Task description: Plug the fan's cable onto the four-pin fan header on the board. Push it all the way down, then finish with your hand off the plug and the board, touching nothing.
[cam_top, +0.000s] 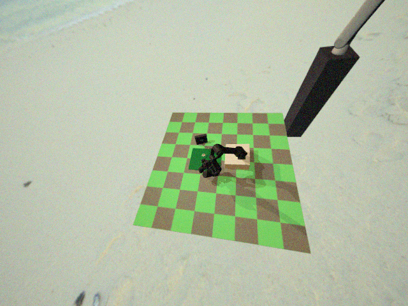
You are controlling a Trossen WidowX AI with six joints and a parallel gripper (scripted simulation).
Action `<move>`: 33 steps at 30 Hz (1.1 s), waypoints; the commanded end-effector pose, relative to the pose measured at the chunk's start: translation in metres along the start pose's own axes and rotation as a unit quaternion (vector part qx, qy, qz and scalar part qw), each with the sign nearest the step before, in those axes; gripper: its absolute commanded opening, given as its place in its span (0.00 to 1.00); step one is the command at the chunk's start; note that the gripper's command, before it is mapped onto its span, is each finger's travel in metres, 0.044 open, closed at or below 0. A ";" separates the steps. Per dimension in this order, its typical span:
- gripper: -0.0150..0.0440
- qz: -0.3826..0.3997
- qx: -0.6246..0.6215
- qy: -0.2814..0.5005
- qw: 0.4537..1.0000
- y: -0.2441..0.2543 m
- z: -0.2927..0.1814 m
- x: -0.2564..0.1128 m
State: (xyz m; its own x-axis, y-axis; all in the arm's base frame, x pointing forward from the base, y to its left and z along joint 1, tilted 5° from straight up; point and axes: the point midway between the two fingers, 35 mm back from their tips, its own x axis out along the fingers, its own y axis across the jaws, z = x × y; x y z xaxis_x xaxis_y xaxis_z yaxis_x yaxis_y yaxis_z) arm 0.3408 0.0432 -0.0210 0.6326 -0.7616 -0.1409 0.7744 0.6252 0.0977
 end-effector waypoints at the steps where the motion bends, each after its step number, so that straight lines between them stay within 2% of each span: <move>1: 0.48 0.000 0.000 0.000 1.000 0.000 0.000 0.000; 4: 0.60 0.000 0.000 0.000 1.000 0.000 0.000 0.000; 33: 0.60 0.004 0.000 0.010 1.000 0.003 -0.008 -0.007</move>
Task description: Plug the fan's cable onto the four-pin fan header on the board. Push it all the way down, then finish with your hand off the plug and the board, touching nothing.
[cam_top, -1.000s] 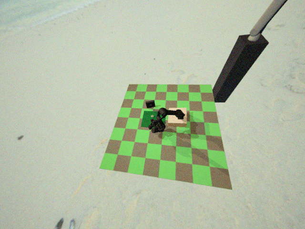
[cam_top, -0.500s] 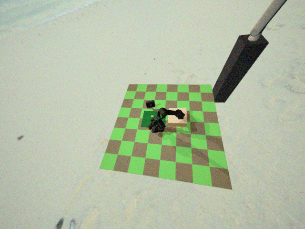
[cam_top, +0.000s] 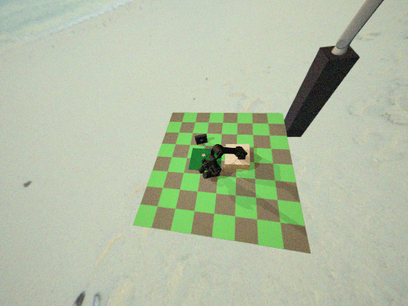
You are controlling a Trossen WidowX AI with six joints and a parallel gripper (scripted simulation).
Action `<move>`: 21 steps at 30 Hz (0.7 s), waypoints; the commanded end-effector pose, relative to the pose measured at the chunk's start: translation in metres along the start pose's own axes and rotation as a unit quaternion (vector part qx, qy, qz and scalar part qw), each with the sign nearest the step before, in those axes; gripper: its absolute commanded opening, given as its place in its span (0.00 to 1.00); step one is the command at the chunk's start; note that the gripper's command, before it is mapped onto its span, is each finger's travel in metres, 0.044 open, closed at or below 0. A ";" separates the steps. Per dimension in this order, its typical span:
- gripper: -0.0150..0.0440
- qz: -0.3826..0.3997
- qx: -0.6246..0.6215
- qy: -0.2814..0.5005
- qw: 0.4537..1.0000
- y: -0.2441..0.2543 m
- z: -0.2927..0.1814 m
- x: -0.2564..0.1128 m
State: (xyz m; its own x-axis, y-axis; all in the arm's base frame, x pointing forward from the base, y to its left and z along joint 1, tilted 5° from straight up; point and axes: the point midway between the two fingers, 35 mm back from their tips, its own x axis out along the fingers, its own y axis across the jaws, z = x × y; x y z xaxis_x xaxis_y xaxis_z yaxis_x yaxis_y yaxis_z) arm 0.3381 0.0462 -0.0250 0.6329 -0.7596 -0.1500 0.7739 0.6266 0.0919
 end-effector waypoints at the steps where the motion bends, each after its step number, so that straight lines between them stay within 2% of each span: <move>1: 0.60 0.004 0.003 0.007 1.000 0.004 -0.004 -0.005; 21: 0.60 0.005 0.003 0.031 1.000 0.005 -0.015 -0.033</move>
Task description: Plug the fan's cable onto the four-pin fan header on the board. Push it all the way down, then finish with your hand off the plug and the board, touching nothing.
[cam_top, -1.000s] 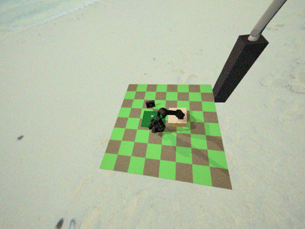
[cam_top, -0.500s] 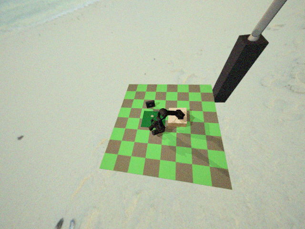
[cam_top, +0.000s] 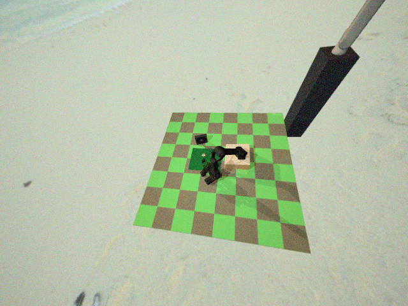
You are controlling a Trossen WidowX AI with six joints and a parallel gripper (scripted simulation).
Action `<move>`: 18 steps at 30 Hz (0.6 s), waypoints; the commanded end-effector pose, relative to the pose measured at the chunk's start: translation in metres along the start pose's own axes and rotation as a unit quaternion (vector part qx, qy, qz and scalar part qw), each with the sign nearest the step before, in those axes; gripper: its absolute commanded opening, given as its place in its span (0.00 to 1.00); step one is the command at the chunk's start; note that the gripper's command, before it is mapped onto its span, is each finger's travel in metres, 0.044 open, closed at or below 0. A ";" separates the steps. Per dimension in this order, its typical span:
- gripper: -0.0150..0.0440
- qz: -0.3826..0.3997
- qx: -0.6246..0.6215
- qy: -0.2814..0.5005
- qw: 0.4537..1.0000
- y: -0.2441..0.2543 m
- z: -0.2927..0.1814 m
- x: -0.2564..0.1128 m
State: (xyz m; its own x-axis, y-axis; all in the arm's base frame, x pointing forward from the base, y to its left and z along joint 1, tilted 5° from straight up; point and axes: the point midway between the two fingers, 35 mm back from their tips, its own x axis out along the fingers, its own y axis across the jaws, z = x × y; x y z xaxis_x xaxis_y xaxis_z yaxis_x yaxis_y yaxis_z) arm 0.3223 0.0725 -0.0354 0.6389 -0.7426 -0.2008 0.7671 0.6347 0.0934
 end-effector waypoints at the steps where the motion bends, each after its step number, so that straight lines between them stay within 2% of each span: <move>1: 0.60 0.000 0.003 0.005 1.000 0.001 0.000 -0.006; 18: 0.60 -0.006 0.002 0.004 1.000 -0.003 0.012 -0.033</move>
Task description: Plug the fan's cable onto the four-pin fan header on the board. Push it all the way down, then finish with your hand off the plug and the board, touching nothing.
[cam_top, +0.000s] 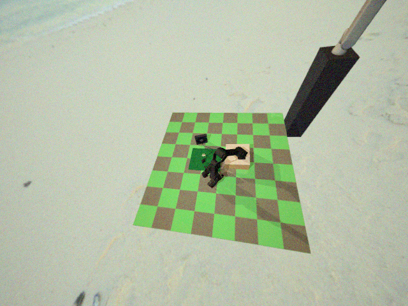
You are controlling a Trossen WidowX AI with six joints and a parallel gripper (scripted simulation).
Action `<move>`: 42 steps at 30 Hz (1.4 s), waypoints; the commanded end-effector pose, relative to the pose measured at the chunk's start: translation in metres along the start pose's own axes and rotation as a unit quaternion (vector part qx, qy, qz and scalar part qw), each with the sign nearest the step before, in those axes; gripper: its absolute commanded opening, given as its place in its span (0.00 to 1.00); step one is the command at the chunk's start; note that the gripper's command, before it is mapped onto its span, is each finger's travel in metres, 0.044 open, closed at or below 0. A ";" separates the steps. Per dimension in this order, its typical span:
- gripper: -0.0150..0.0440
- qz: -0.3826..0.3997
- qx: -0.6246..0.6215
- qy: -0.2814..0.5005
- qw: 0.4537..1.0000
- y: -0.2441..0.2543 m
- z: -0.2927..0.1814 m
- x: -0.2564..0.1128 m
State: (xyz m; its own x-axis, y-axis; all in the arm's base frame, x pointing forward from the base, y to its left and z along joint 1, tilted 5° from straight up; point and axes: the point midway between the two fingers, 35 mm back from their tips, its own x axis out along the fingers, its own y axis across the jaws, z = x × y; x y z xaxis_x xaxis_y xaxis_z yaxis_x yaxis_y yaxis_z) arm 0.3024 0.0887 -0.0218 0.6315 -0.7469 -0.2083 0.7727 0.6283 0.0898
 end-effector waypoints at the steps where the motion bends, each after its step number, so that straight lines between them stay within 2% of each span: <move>1: 0.60 -0.002 0.003 0.000 1.000 0.001 0.005 -0.007; 24: 0.60 -0.004 0.005 -0.030 1.000 0.000 0.048 -0.044; 42: 0.60 -0.163 -0.032 0.114 0.979 -0.030 0.050 -0.020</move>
State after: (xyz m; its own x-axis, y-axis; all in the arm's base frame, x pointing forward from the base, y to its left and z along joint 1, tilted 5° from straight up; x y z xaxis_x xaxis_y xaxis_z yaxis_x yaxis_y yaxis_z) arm 0.2711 0.0780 0.0297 0.3676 -0.8516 -0.3736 0.9092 0.4136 -0.0483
